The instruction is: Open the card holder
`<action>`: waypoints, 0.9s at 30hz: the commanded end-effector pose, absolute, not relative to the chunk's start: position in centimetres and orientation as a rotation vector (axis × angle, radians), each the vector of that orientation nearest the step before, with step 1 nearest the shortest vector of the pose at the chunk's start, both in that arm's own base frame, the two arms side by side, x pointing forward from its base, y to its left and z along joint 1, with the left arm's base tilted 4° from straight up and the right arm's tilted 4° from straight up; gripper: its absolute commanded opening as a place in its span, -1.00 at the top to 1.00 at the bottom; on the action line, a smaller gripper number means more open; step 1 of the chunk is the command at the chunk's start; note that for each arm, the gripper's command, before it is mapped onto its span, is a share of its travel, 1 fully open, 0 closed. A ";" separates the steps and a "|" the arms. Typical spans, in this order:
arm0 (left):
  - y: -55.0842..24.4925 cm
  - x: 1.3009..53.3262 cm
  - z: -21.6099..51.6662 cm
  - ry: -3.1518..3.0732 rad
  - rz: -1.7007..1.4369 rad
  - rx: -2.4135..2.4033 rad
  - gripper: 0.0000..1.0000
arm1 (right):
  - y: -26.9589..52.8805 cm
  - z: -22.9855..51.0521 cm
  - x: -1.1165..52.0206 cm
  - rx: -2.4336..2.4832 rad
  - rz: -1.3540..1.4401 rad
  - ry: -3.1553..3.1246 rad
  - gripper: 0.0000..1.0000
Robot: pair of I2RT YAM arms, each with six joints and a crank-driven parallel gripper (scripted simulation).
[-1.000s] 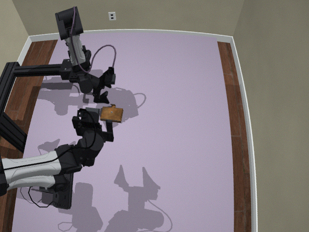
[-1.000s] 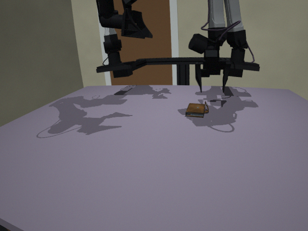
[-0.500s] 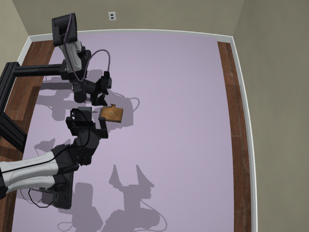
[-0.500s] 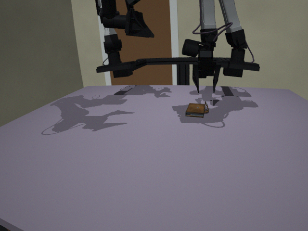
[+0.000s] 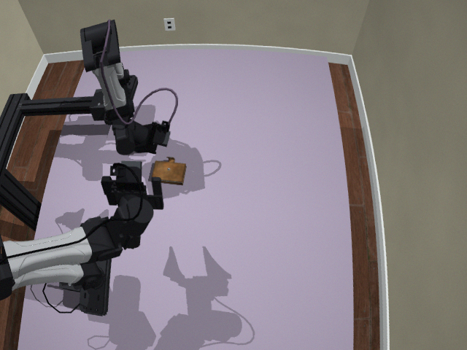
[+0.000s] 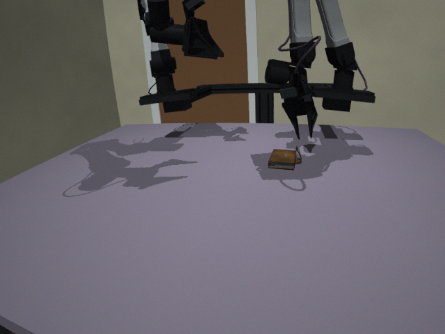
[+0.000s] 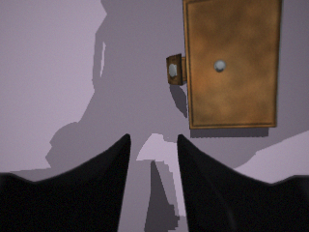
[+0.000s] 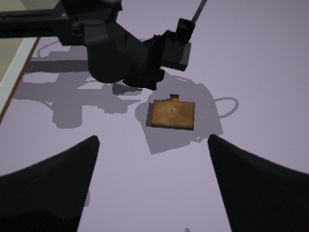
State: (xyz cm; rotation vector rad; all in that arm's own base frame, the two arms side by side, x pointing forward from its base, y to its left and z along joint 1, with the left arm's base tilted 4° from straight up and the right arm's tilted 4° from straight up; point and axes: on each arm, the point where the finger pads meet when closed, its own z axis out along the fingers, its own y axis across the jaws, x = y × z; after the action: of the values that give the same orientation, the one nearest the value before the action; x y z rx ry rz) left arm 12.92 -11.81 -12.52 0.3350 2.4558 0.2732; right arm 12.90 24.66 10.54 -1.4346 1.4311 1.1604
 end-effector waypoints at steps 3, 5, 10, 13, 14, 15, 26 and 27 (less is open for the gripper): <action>-10.8 11.7 -14.1 2.666 0.294 0.749 0.21 | 25.1 10.6 12.6 -1.423 1.198 1.431 -1.00; -10.5 11.6 -14.3 2.707 0.269 0.839 0.21 | 25.1 10.4 12.8 -1.414 1.197 1.444 -1.00; -10.3 11.4 -14.6 2.750 0.209 0.978 0.21 | 25.2 10.3 13.0 -1.401 1.194 1.459 -1.00; -10.1 11.3 -14.8 2.772 0.112 1.133 0.21 | 25.2 10.2 13.3 -1.385 1.193 1.476 -1.00; -10.1 11.4 -14.8 2.775 0.075 1.179 0.21 | 25.2 10.1 13.4 -1.378 1.192 1.484 -1.00; -10.1 11.4 -14.9 2.774 0.036 1.221 0.21 | 25.2 10.1 13.5 -1.372 1.192 1.490 -1.00; -10.5 12.7 -15.0 2.638 -0.331 1.512 0.21 | 25.1 9.6 14.5 -1.310 1.182 1.552 -1.00; -10.6 12.8 -15.0 2.600 -0.386 1.554 0.21 | 25.1 9.5 14.7 -1.303 1.181 1.559 -1.00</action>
State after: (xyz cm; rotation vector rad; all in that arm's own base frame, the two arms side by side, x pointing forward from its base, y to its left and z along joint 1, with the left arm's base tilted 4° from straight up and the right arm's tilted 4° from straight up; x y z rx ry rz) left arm 12.75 -9.57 -14.81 1.3345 2.7058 -0.1707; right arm 14.01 25.05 9.42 -1.3348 1.5501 1.1969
